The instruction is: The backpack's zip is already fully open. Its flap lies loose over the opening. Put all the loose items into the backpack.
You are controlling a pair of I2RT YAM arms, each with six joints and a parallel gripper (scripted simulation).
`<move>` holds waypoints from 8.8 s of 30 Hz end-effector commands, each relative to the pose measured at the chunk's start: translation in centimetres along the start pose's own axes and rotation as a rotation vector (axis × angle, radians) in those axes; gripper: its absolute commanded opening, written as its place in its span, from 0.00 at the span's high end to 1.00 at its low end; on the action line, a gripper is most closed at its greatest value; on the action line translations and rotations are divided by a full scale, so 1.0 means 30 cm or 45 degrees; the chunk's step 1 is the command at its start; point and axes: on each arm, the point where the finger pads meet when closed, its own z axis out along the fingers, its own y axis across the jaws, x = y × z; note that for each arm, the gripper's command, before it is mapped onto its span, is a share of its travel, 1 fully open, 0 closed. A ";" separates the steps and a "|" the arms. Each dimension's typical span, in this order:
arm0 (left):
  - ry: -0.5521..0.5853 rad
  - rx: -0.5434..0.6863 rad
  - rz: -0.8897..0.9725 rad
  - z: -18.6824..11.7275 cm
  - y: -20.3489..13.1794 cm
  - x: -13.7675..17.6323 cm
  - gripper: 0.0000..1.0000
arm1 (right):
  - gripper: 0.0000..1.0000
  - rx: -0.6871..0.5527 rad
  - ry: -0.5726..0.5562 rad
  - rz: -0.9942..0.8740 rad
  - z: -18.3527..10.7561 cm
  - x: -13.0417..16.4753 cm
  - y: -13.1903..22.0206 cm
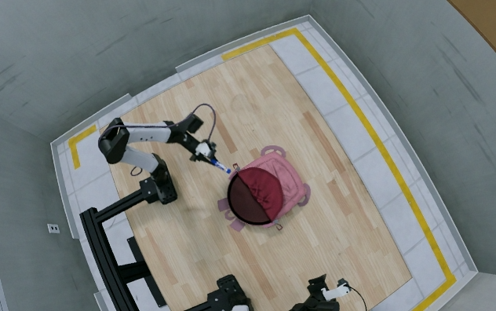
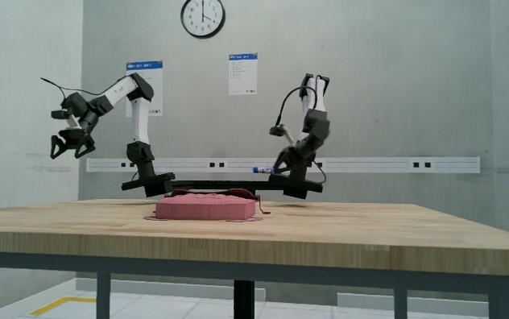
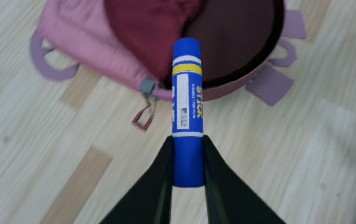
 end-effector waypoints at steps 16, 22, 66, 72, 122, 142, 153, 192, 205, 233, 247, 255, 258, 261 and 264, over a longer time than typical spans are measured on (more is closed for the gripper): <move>0.024 -0.018 0.043 0.392 -0.135 -0.289 0.87 | 0.10 0.005 -0.039 -0.010 -0.009 -0.048 -0.012; 0.024 0.028 0.073 0.493 -0.199 -0.357 0.87 | 0.10 0.005 -0.039 -0.010 -0.009 -0.048 -0.012; 0.025 0.047 0.084 0.625 -0.185 -0.255 0.87 | 0.10 0.005 -0.039 -0.010 -0.009 -0.048 -0.012; 0.036 0.050 0.080 0.632 -0.198 -0.223 0.87 | 0.10 0.005 -0.039 -0.010 -0.009 -0.048 -0.012; 0.069 0.053 0.073 0.698 -0.197 -0.101 0.87 | 0.10 0.005 -0.039 -0.010 -0.009 -0.048 -0.012; 0.004 0.050 0.088 0.696 -0.193 -0.157 0.87 | 0.10 0.005 -0.039 -0.010 -0.009 -0.048 -0.012; 0.004 0.050 0.088 0.696 -0.193 -0.157 0.66 | 0.10 0.005 -0.039 -0.010 -0.009 -0.048 -0.012; 0.000 0.048 0.089 0.633 -0.198 -0.240 0.23 | 0.10 0.005 -0.039 -0.010 -0.009 -0.048 -0.012; 0.008 0.056 0.087 0.486 -0.197 -0.227 0.23 | 0.10 0.005 -0.039 -0.010 -0.009 -0.048 -0.012; 0.017 0.062 0.085 0.272 -0.203 -0.213 0.23 | 0.10 0.005 -0.039 -0.010 -0.009 -0.048 -0.012; -0.026 0.017 0.105 0.078 -0.070 -0.131 0.10 | 0.10 0.005 -0.039 -0.010 -0.009 -0.048 -0.012; -0.023 0.026 0.088 -0.051 -0.004 -0.023 0.10 | 0.10 0.005 -0.039 -0.010 -0.009 -0.048 -0.012; -0.024 0.024 0.088 -0.068 0.005 -0.011 0.10 | 0.10 0.005 -0.039 -0.010 -0.009 -0.048 -0.012; -0.029 0.019 0.088 -0.121 0.031 0.024 0.10 | 0.10 0.005 -0.039 -0.010 -0.009 -0.048 -0.012; -0.021 -0.018 0.056 -0.138 0.051 0.030 0.10 | 0.10 0.005 -0.039 -0.010 -0.009 -0.048 -0.012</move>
